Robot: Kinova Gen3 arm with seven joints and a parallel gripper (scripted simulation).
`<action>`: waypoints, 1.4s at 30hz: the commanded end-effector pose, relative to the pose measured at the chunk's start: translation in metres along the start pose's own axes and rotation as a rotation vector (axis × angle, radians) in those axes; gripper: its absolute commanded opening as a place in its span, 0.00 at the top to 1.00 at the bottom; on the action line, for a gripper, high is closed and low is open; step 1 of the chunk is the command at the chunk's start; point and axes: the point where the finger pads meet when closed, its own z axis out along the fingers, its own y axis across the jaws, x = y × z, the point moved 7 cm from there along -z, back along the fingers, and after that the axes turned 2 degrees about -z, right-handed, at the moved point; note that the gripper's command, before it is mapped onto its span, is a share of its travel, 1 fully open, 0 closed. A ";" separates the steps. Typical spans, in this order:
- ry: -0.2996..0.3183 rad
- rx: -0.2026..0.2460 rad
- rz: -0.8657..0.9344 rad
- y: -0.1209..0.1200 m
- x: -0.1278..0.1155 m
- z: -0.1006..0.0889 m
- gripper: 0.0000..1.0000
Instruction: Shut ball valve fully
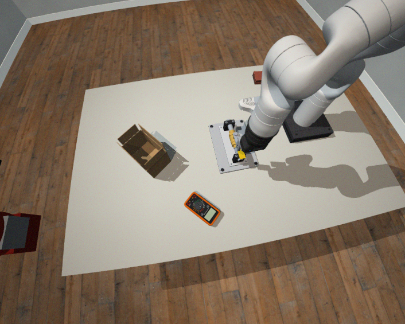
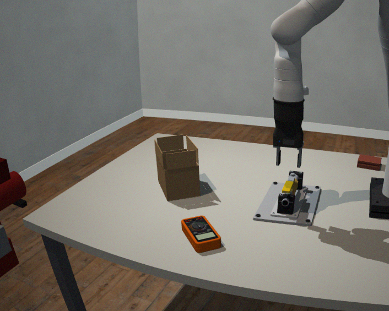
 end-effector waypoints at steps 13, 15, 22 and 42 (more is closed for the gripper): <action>-0.002 0.000 0.000 -0.001 0.000 -0.001 0.00; -0.002 0.000 0.000 -0.001 0.000 -0.001 0.00; -0.002 0.000 0.000 -0.001 0.000 -0.001 1.00; -0.002 0.000 0.000 -0.001 0.000 -0.001 1.00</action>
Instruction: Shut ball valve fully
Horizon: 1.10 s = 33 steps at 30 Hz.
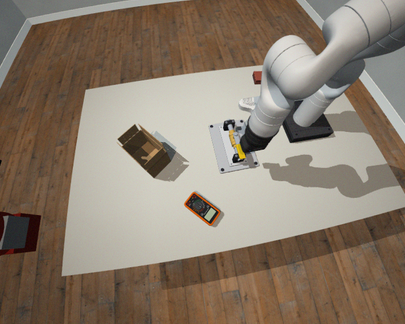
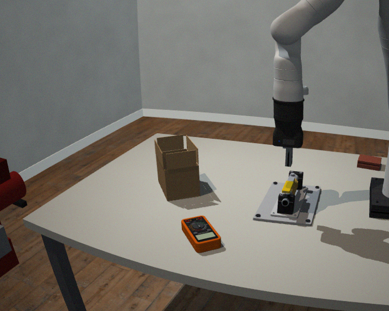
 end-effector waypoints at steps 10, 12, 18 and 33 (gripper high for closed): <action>-0.001 0.001 0.000 0.000 0.000 0.000 1.00; -0.001 0.001 0.000 0.000 0.000 0.000 1.00; -0.001 0.001 0.000 0.000 0.000 0.000 1.00; -0.001 0.001 0.000 0.000 0.000 0.000 0.00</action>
